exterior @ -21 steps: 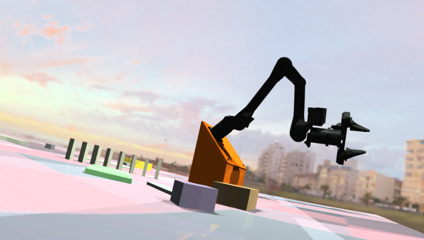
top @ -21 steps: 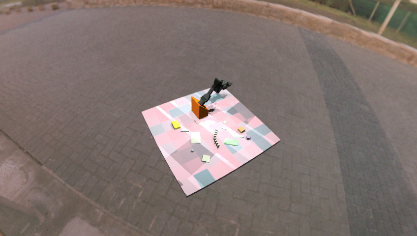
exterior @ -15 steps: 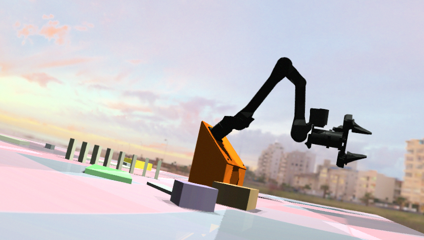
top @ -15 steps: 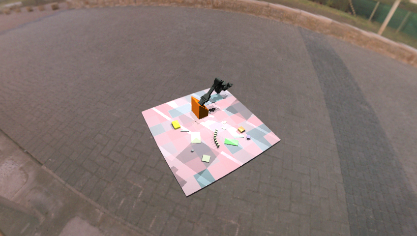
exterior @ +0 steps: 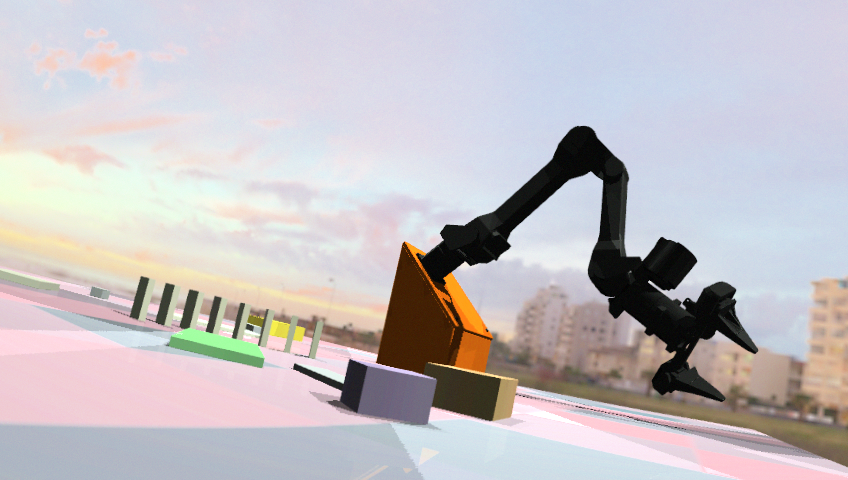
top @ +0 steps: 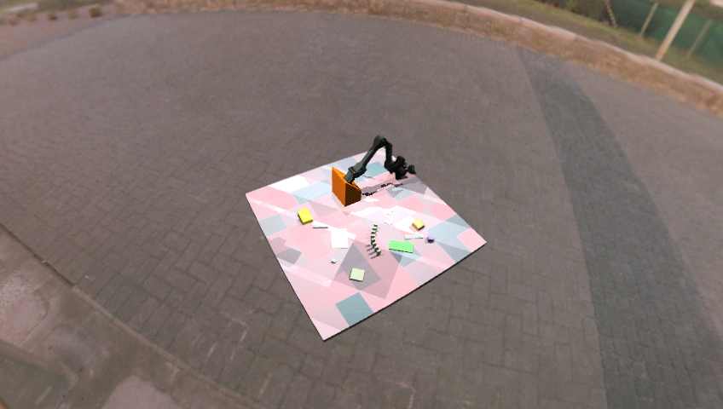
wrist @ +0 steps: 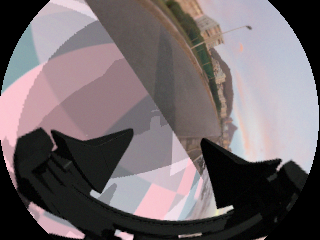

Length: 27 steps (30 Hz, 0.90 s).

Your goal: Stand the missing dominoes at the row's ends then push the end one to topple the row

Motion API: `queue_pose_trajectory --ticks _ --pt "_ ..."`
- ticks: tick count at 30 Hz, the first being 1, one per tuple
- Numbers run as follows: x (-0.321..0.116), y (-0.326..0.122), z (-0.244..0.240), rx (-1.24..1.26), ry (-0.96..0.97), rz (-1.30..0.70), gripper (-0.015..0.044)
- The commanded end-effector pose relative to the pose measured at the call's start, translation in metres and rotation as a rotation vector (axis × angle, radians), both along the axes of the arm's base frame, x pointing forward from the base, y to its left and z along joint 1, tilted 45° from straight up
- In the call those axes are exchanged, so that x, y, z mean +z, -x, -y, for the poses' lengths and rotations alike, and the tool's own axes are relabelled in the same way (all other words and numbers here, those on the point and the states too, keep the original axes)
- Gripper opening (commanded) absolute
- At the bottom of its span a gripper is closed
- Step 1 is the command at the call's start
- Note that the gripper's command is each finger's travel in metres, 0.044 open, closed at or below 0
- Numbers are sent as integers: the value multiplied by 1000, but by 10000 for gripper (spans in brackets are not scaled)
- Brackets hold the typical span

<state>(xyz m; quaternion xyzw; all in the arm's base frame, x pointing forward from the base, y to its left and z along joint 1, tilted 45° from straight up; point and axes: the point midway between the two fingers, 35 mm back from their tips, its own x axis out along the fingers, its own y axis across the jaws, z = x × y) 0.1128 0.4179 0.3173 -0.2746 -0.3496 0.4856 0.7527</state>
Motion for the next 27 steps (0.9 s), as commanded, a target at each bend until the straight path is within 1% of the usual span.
queue_pose_trajectory --ticks 1,6,11,14,17,19,20,23,27 --pt "-33 -64 2 -81 123 -124 440" --pt "-76 -140 26 -198 249 -316 440" --pt "-125 -202 68 -296 359 -539 440" --pt "-151 -228 96 -337 402 -666 440" --pt "-166 -239 112 -356 422 -751 440" --pt "-179 -246 125 -365 439 -842 440" --pt "-187 -250 135 -373 449 -910 440" --pt "-219 -262 176 -402 458 -1204 440" --pt "-247 -263 233 -433 392 -1624 440"
